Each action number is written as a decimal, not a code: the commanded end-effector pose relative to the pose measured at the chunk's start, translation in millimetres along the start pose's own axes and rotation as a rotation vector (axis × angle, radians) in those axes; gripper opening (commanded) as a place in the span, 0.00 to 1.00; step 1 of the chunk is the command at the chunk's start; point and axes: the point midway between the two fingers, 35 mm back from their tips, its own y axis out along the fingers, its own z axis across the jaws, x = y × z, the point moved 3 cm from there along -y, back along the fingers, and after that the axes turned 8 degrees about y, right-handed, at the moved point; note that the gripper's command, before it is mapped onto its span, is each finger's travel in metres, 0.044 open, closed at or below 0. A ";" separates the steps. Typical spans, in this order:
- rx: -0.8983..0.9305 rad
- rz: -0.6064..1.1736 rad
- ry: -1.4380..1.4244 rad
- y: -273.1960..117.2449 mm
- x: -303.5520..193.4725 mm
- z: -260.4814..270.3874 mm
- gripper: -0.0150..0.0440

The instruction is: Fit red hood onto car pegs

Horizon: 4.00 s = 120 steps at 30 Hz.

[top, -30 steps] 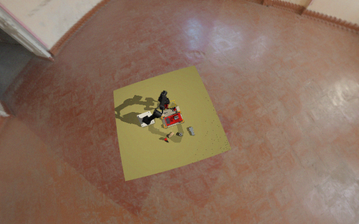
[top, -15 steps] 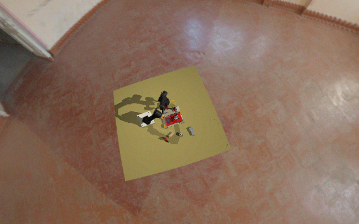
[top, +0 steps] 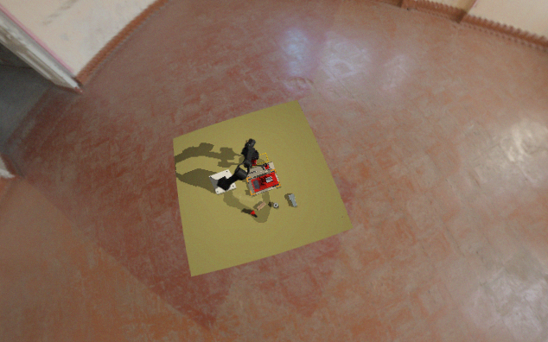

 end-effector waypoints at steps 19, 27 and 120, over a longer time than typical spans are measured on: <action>0.001 0.001 0.000 -43.5 -0.2 0.5 0.25; 0.002 0.002 -0.001 -67.4 -0.4 0.7 0.25; -0.006 0.001 1.262 -5.1 -0.3 -0.4 0.52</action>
